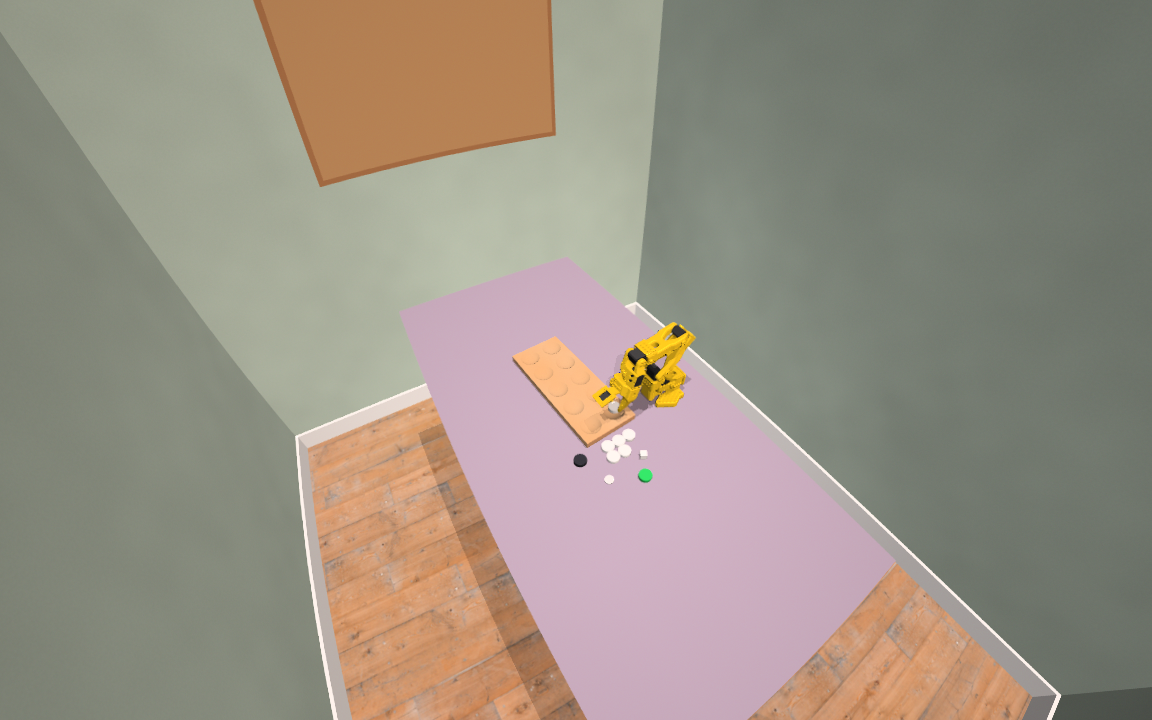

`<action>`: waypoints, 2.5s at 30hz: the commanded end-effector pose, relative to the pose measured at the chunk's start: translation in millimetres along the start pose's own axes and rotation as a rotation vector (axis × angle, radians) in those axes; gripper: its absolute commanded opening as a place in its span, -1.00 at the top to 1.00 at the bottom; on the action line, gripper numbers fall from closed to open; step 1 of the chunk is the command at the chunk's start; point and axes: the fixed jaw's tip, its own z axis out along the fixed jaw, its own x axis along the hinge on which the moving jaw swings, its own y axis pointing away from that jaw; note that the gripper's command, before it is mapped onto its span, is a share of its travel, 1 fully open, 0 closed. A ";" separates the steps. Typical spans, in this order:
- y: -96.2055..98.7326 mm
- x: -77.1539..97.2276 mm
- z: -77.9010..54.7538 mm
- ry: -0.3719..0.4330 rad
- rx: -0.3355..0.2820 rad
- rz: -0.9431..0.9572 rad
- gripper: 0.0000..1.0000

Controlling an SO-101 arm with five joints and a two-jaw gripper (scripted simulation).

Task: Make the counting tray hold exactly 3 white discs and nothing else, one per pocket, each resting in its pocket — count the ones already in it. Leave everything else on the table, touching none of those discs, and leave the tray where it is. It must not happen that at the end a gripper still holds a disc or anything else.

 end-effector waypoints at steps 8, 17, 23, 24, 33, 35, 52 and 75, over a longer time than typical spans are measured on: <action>-0.5 -7.6 -3.7 -0.043 0.000 0.002 1.00; -0.4 -6.5 2.4 -0.043 0.000 0.002 1.00; -0.4 -4.8 9.1 -0.043 0.000 0.002 1.00; -0.4 -4.6 9.8 -0.043 0.000 0.002 1.00; -0.4 -4.1 11.4 -0.043 0.000 0.002 1.00; -0.4 -4.1 11.4 -0.043 0.000 0.002 1.00; -0.4 -4.1 11.4 -0.043 0.000 0.002 0.48; 2.6 -10.6 -13.7 -0.043 -0.006 -0.018 0.47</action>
